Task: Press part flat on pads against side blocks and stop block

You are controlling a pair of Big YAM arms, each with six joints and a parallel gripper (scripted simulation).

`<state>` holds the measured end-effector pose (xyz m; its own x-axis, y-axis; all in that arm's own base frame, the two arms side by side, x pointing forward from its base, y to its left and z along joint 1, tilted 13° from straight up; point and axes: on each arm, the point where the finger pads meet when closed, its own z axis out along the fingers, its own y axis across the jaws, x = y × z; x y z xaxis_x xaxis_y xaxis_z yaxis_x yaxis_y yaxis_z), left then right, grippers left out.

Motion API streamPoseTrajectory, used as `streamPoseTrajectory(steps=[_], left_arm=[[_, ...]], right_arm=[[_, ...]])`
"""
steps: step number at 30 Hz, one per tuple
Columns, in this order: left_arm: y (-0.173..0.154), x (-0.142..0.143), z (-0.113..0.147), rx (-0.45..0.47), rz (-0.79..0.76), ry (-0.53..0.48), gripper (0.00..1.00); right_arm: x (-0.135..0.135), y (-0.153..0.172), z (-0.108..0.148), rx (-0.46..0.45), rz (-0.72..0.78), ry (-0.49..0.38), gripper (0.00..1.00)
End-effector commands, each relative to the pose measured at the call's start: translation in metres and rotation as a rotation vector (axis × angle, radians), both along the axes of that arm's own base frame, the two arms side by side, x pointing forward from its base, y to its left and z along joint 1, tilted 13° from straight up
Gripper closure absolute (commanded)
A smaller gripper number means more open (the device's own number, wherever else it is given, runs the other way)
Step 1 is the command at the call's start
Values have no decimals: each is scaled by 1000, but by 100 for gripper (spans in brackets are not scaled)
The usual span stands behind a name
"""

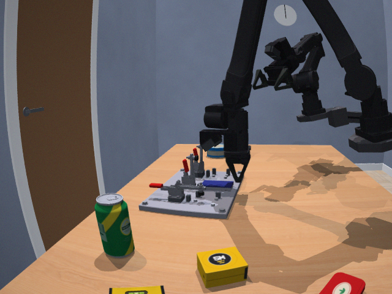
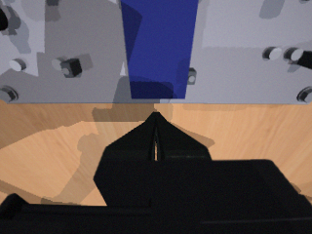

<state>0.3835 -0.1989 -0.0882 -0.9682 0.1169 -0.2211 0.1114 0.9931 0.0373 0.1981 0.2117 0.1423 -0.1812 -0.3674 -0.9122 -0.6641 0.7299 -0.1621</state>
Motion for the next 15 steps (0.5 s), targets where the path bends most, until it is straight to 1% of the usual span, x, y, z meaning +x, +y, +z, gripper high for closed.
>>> streamPoseTrajectory(steps=[1,5,6,13,15], left_arm=[[-1,14,-6,-7,-1,-10,100],[-1,16,-13,-7,-1,-10,100],[-3,19,-5,-16,1,-27,100],[-2,18,-5,-14,2,-22,100],[-1,16,-5,-6,3,-8,100]], right_arm=[[2,2,7,12,-1,-8,0],[2,2,7,12,-1,-8,0],[2,2,7,12,-1,-8,0],[2,2,7,12,-1,-8,0],[2,2,7,12,-1,-8,0]])
